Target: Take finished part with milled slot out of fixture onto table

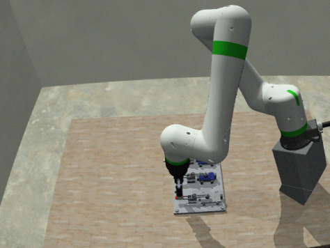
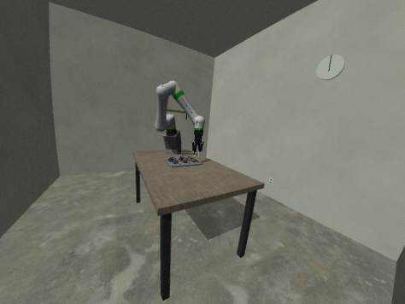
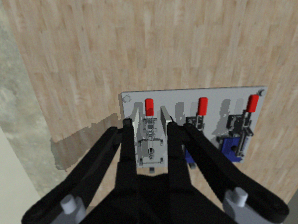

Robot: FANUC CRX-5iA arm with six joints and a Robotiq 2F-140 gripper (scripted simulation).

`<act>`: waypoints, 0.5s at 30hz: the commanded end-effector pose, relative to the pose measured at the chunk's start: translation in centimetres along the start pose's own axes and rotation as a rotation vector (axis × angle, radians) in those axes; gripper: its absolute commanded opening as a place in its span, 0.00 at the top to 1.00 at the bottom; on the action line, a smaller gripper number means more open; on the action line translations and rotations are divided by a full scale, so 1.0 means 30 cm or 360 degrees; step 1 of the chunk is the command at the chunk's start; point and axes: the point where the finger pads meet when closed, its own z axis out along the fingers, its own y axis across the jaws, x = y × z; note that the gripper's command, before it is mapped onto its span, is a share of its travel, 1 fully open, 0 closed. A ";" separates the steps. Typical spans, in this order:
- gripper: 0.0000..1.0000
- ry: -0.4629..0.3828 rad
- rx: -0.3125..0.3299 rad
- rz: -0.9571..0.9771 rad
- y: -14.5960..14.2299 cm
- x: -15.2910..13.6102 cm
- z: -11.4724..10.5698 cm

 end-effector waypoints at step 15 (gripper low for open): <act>0.72 0.0002 0.0000 0.0000 0.000 0.002 0.052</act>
